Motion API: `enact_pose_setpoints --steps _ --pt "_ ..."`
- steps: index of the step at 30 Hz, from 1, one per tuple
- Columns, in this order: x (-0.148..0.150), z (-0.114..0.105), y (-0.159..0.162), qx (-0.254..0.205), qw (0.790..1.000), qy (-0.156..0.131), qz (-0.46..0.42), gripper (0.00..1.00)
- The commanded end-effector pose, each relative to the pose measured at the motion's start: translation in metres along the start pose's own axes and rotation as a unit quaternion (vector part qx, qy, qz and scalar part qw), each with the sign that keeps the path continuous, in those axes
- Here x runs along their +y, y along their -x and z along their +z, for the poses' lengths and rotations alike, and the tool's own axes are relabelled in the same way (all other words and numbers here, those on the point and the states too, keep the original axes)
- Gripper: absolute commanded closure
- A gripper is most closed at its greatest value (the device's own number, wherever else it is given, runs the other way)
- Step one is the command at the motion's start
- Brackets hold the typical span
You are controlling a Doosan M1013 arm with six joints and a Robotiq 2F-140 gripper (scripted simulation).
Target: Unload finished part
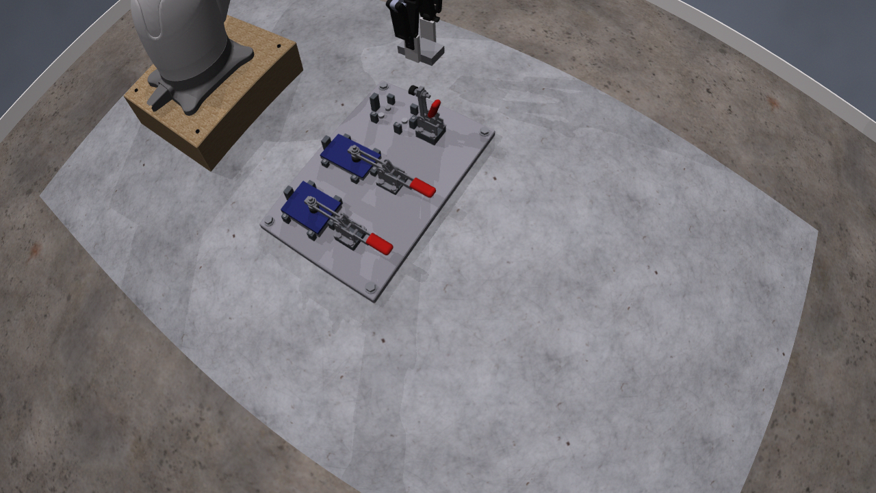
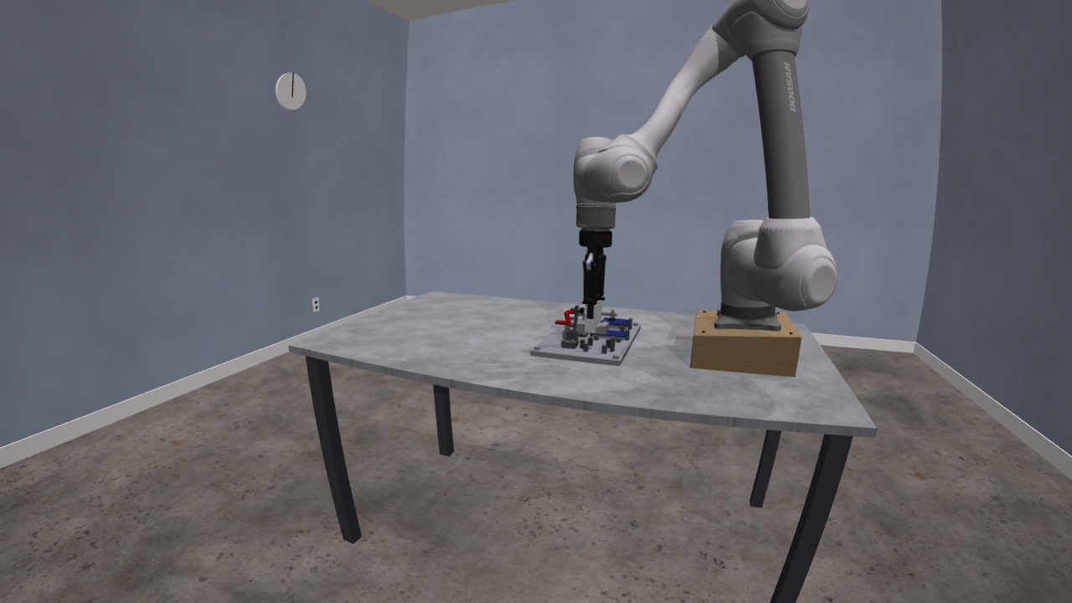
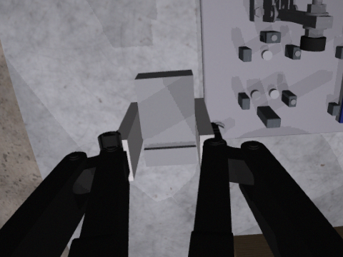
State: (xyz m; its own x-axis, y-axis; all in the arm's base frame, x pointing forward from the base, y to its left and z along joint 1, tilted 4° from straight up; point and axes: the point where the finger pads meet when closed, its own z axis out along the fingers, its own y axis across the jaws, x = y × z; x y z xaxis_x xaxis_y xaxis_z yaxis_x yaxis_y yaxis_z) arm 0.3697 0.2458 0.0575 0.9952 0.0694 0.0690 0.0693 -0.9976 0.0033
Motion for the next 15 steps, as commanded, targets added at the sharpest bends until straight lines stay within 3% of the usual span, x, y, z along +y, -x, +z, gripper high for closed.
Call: enact_pose_setpoints --steps 1,15 --pt "-0.005 0.0 0.0 -0.001 1.0 0.003 -0.002 1.0" --pt "-0.016 0.0 0.0 -0.001 1.0 0.003 -0.002 1.0"
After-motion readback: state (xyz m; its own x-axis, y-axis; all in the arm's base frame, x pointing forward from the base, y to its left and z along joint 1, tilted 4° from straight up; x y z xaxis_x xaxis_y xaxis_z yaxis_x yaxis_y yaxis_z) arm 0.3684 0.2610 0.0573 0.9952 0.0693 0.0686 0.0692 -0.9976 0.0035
